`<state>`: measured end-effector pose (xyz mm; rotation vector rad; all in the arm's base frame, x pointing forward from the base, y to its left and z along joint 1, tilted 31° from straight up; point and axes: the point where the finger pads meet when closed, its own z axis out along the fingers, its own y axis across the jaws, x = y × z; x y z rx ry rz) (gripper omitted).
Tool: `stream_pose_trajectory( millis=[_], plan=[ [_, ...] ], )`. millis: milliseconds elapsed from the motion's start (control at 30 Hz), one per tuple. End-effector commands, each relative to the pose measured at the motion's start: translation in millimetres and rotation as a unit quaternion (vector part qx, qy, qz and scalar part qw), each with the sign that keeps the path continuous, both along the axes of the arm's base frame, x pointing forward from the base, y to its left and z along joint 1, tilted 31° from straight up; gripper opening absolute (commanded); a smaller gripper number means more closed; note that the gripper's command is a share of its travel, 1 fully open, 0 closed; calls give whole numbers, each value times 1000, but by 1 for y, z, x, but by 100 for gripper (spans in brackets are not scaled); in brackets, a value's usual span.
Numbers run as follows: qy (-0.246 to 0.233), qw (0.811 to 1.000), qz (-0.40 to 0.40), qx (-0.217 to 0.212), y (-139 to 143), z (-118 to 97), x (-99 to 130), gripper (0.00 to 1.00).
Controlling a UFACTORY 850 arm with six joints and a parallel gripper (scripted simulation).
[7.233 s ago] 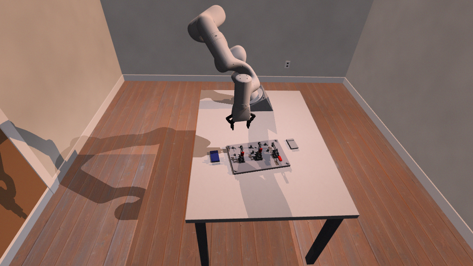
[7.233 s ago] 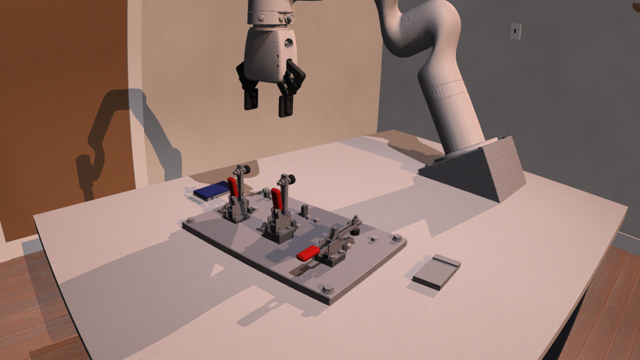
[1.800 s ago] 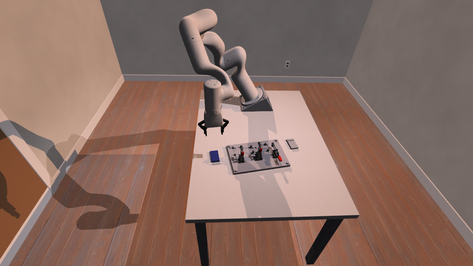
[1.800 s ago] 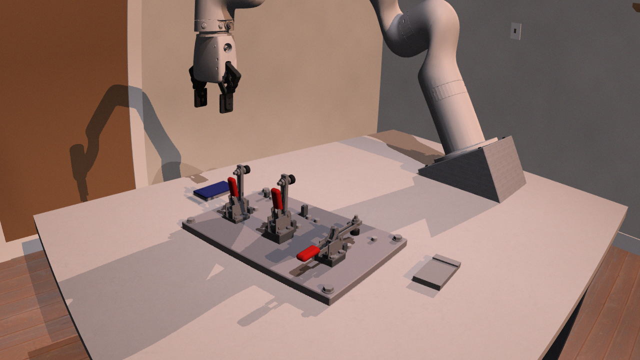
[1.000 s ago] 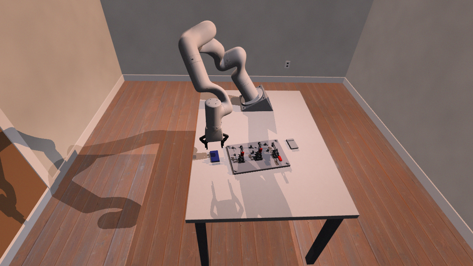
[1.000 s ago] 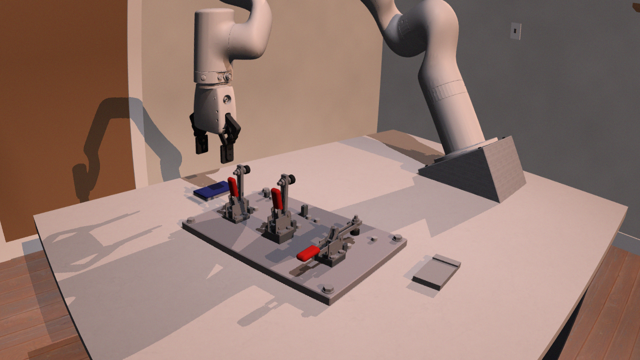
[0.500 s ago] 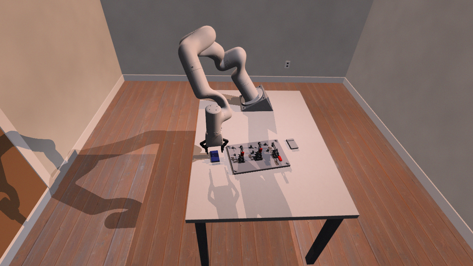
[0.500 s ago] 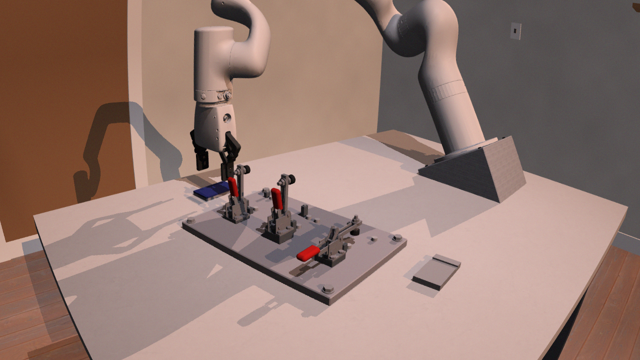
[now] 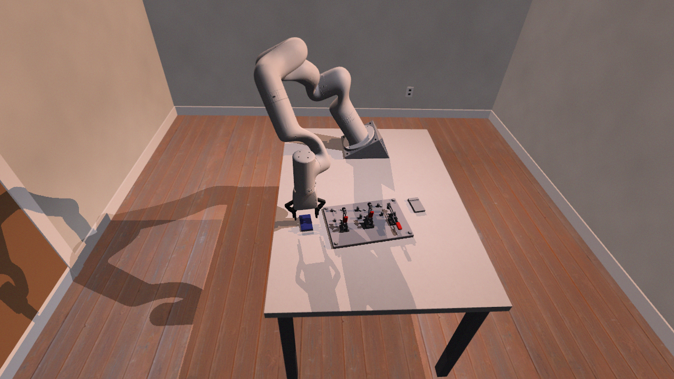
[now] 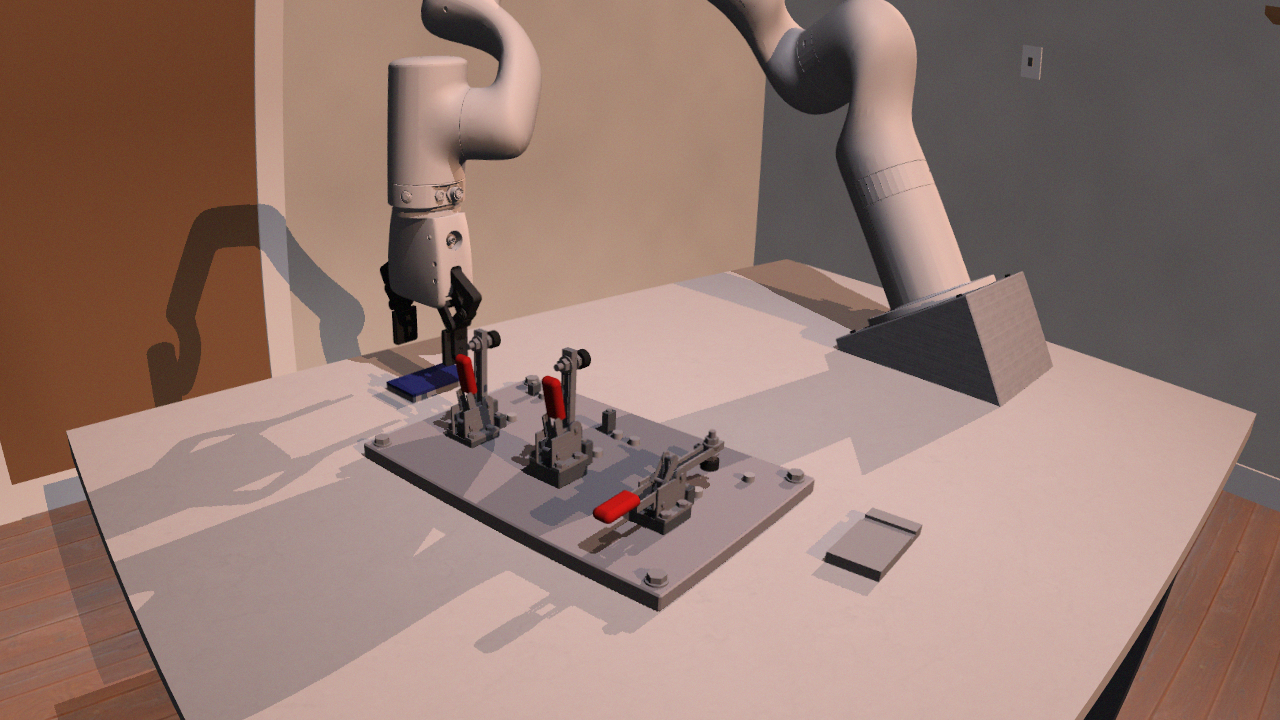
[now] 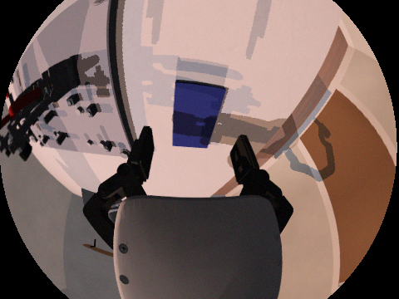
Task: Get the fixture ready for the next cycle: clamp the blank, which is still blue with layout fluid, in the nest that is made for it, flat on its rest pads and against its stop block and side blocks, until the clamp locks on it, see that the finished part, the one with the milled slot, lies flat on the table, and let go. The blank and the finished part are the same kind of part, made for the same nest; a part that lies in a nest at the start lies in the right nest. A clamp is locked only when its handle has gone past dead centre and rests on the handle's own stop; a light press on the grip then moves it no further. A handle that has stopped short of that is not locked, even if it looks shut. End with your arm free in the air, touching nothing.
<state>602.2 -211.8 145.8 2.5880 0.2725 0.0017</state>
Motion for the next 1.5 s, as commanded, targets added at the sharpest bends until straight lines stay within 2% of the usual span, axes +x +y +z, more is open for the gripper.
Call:
stream_pose_trajectory(
  millis=[0,567,1067,1100,1467],
  plan=[
    [-1,1000,0,0,0,0,1,99],
    [-1,1000,0,0,-13,-21,2,99],
    [-1,1000,0,0,-15,-24,3,99],
    [-1,1000,0,0,-15,-24,3,0],
    [-1,1000,0,0,-15,-24,3,0]
  ],
)
